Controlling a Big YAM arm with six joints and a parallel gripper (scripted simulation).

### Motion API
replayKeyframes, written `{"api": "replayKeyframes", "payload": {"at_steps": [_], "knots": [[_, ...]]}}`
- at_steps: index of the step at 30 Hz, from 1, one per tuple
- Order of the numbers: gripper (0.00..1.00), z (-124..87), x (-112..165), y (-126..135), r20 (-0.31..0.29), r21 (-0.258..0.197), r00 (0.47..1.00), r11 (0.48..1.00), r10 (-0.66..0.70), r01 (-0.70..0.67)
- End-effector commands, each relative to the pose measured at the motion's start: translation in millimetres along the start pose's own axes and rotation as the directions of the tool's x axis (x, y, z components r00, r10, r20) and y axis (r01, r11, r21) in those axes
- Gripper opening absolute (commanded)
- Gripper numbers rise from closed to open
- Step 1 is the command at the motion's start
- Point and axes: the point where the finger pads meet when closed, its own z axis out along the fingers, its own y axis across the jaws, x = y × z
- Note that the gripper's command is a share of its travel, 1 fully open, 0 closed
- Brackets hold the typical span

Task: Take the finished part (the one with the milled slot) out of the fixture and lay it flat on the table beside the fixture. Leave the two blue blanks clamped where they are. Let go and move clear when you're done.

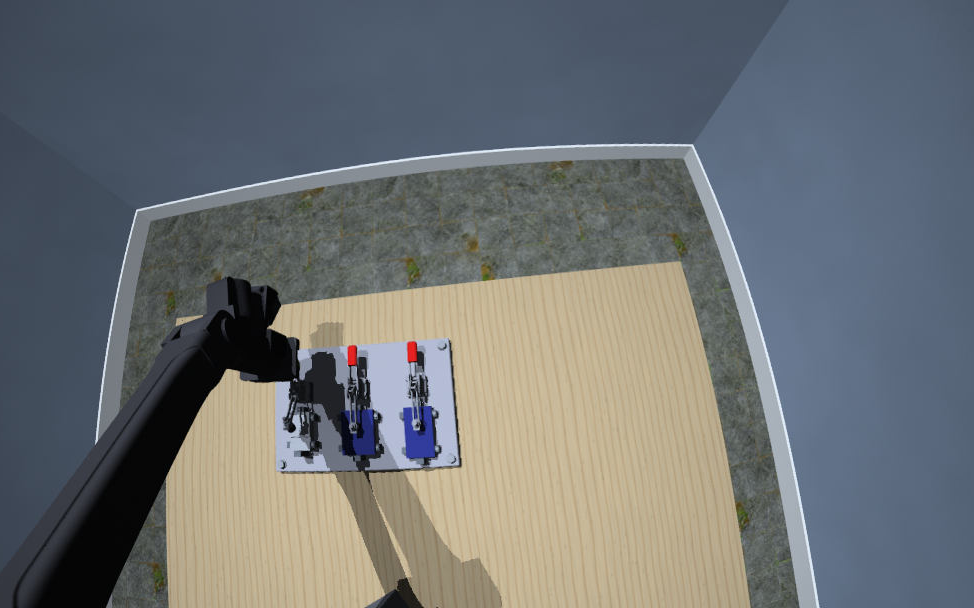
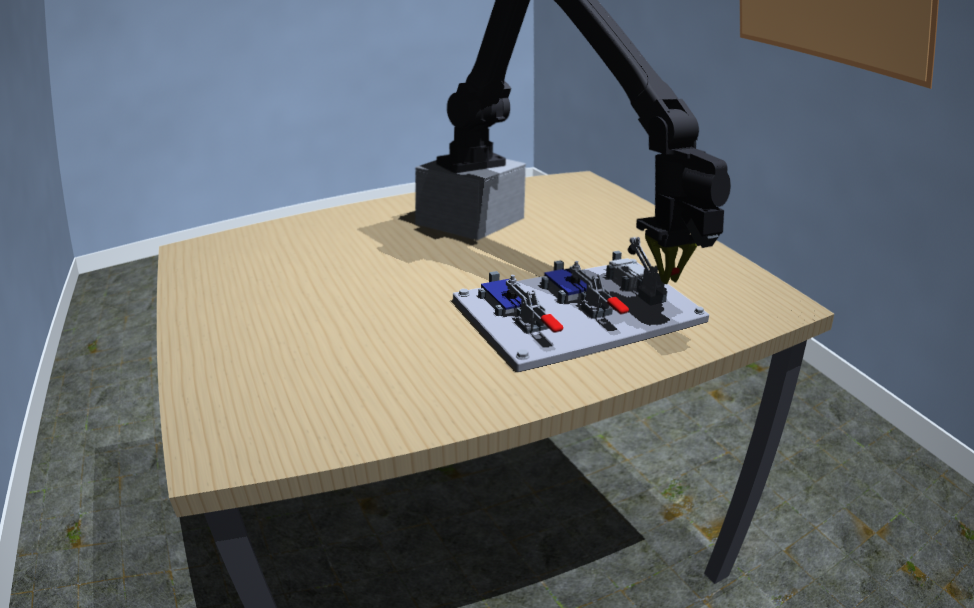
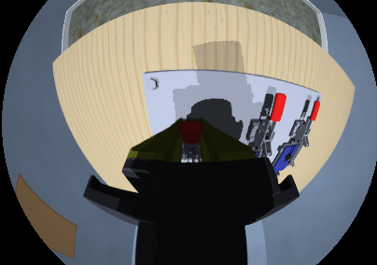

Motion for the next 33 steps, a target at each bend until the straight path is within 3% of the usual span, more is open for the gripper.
{"api": "replayKeyframes", "payload": {"at_steps": [1,33], "knots": [[0.0,-25.0,22.2,10.1,-0.019,-0.004,1.0,1.0,0.0,0.0],[0.0,-26.2,29.6,10.0,-0.027,-0.002,1.0,1.0,0.0,0.0]]}}
